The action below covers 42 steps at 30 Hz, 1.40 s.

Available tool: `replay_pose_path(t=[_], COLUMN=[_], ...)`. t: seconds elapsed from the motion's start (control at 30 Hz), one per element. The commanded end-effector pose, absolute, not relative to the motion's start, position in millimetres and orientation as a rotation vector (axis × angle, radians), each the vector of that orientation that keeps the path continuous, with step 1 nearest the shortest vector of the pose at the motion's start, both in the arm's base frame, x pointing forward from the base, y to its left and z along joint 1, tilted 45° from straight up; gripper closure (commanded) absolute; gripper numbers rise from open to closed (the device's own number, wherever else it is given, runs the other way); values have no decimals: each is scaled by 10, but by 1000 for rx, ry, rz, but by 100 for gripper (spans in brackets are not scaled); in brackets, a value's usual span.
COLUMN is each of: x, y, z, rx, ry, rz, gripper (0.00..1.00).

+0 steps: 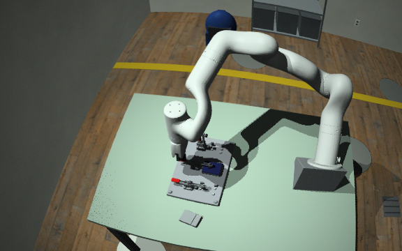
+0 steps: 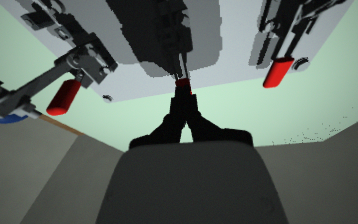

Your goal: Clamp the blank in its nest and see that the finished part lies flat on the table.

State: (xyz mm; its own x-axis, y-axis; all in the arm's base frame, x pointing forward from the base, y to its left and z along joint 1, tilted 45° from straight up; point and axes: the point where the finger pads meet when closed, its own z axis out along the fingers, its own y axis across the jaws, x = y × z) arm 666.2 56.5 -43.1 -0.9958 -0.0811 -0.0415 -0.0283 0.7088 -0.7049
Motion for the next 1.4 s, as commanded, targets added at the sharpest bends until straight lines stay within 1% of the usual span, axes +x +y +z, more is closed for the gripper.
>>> replay_pose_path(t=[0.0, 0.5, 1.03, 1.07, 1.37], x=[6668, 6628, 6609, 6609, 6609], y=[584, 900, 1048, 1048, 1048], z=[-412, -92, 58, 58, 58], rx=[-91, -91, -91, -91, -91], ry=[2838, 2838, 2838, 2838, 2838], rz=[-1168, -1168, -1168, -1168, -1168], gripper=[100, 100, 100, 0, 0])
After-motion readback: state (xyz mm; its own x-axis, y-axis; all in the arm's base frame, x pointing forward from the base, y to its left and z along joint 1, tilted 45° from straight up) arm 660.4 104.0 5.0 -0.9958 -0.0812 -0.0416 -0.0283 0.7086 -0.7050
